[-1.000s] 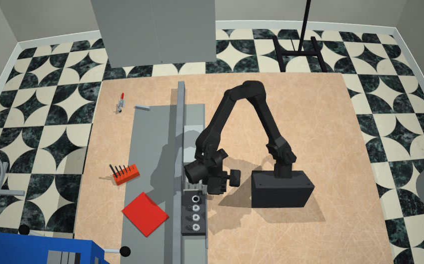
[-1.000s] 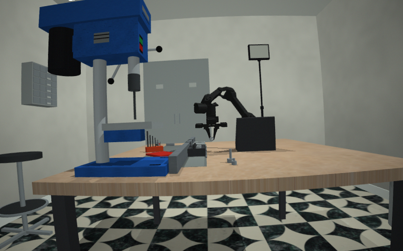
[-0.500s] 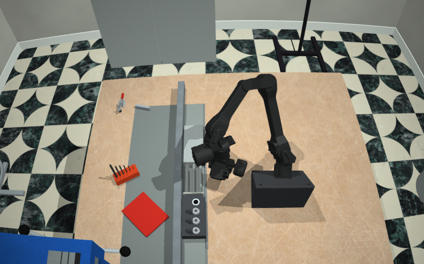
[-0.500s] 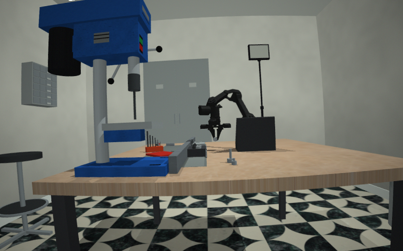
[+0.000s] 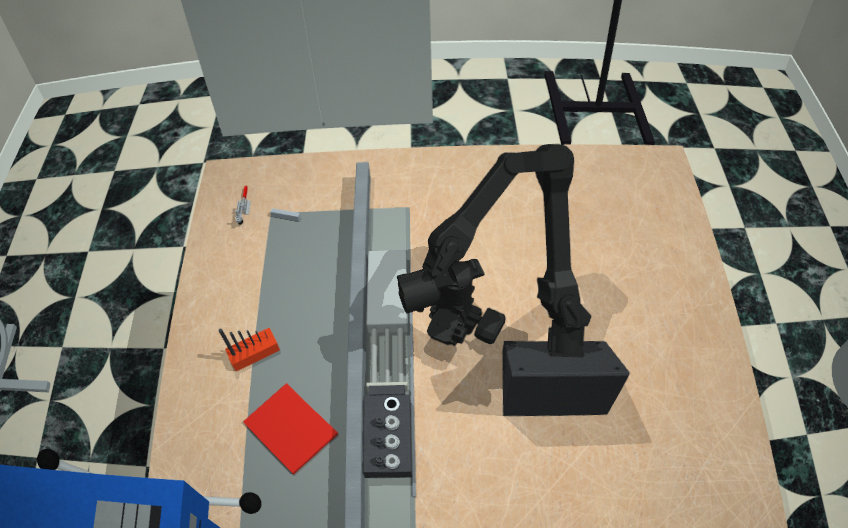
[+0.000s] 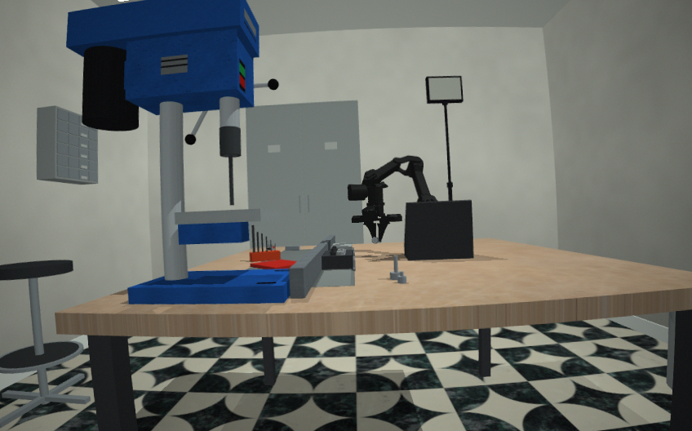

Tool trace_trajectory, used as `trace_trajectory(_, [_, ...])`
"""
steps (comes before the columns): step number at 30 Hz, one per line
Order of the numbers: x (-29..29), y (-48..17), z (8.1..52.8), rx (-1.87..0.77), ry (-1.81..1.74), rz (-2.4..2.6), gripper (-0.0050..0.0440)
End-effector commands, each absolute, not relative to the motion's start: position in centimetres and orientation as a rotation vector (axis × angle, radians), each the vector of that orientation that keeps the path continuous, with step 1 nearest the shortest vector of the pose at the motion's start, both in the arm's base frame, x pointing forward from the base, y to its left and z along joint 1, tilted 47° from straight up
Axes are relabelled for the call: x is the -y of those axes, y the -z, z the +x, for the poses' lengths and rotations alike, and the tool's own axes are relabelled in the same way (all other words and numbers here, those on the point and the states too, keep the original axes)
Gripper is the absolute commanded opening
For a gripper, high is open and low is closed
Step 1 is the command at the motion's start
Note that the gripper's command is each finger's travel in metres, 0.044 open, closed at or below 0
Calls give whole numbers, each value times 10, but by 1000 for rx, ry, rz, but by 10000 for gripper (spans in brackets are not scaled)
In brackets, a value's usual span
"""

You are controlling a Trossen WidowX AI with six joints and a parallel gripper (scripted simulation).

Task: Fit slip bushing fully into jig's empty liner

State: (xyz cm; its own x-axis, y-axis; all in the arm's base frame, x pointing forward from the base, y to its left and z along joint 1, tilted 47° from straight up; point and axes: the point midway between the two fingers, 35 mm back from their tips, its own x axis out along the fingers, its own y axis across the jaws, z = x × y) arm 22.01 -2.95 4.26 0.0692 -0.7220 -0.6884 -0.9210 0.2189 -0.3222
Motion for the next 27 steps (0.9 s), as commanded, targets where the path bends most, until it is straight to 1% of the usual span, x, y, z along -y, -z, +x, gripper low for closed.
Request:
trace_trajectory(1, [37,-38,220,-1694,-313,-1552,-50])
trace_trajectory(5, [52,-23,220,-1701,-317,-1555,-50])
trace_trajectory(27, [67,-10,220,-1710,-310,-1541,-50])
